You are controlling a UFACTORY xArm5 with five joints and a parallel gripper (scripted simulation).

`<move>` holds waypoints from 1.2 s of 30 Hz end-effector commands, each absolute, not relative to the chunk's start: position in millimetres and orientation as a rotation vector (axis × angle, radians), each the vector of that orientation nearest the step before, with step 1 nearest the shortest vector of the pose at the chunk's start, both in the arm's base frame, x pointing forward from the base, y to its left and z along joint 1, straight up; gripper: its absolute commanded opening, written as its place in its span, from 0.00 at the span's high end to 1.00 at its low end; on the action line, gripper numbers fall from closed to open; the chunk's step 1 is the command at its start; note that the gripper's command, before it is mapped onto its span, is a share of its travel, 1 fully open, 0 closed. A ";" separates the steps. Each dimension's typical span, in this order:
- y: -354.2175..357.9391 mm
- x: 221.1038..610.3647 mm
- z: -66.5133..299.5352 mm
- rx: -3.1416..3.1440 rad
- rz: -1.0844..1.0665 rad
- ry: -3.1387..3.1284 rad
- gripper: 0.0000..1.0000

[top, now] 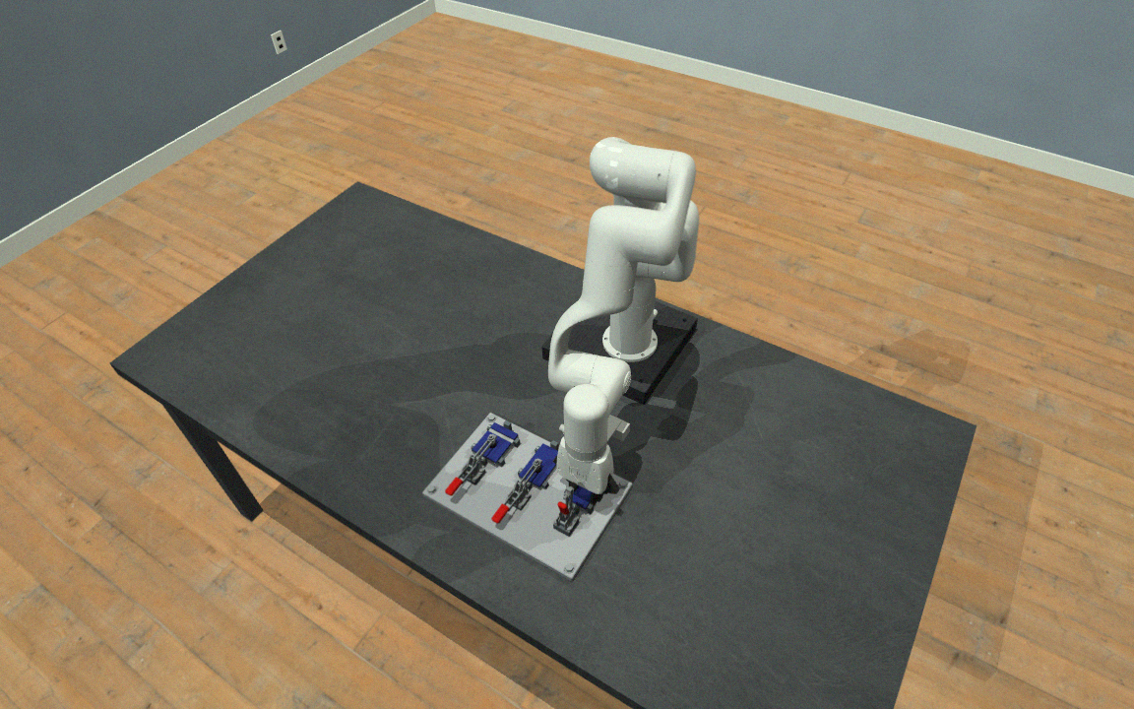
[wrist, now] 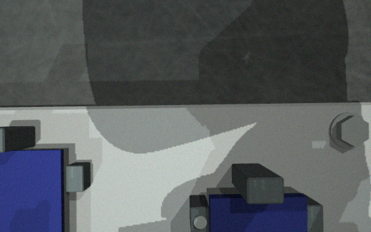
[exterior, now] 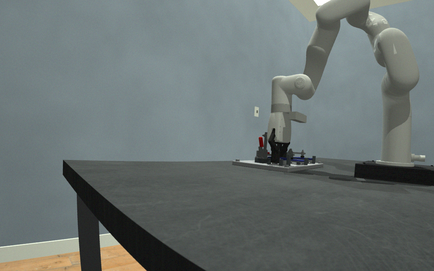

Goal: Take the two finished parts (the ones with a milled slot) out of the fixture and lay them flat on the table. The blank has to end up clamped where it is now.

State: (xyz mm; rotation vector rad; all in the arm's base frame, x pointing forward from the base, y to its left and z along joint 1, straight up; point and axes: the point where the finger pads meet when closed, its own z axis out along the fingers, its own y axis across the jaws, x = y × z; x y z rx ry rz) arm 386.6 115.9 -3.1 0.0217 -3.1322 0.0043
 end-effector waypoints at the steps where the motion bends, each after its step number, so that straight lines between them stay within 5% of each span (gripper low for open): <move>1: 116.2 387.7 -2.2 0.022 0.003 -3.135 1.00; 36: 116.2 387.8 14.7 0.022 0.003 -3.135 1.00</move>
